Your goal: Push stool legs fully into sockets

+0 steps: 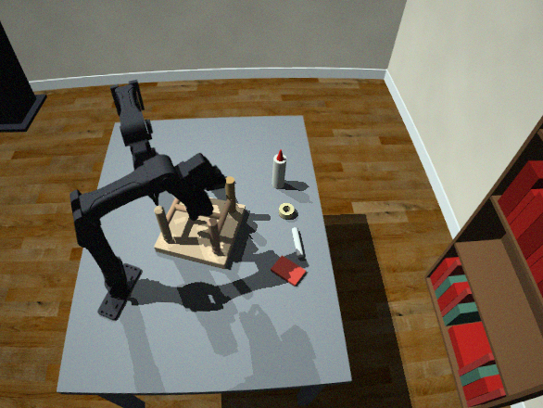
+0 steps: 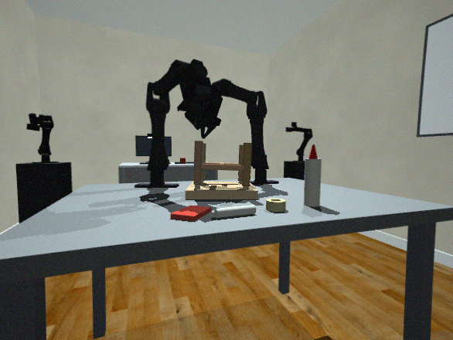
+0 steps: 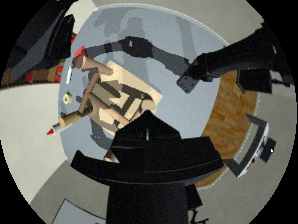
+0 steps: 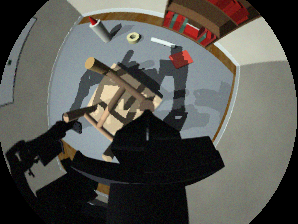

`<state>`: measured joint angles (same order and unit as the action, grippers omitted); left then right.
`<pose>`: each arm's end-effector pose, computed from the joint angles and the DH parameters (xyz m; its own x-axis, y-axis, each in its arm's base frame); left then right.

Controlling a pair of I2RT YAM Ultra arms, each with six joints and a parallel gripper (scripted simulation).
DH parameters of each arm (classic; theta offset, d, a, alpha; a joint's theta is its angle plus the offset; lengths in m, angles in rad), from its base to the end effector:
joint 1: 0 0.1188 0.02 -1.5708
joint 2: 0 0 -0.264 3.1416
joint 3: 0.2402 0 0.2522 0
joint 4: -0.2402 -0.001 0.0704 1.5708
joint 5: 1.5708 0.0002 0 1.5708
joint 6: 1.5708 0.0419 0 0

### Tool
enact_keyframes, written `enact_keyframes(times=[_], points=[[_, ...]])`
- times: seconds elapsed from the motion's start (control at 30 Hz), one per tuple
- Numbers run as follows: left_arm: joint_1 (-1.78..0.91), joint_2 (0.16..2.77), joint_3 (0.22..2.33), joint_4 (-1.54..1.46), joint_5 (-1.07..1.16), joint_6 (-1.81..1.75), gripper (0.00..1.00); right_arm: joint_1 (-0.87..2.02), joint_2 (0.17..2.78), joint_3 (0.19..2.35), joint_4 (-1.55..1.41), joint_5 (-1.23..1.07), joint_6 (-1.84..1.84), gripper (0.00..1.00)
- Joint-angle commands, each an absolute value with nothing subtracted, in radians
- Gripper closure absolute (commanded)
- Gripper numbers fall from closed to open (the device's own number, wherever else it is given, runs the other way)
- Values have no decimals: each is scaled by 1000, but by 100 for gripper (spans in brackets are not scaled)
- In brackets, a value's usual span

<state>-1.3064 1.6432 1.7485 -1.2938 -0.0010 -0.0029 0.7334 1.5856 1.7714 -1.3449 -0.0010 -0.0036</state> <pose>0.0841 -0.3068 0.3633 -0.2452 0.8948 -0.3731 0.9644 0.2643 -0.0002 0.2209 0.2005 0.3840 -0.6784 -0.6161 -0.4002 -0.6721 0.7404 -0.0005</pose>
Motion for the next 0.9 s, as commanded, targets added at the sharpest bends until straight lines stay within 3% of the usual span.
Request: enact_keyframes(times=[0.0, 0.5, 0.87], points=[[-1298, 1608, 1714, -1248, 4, 2, 100, 735, 1550, 1793, -1330, 1, -10, 100], [-1304, 1585, 1680, -1195, 4, 2, 100, 735, 1550, 1793, -1330, 1, -10, 100], [-1304, 1583, 1674, -1202, 4, 2, 100, 740, 1540, 1670, -1270, -1, -8, 100]])
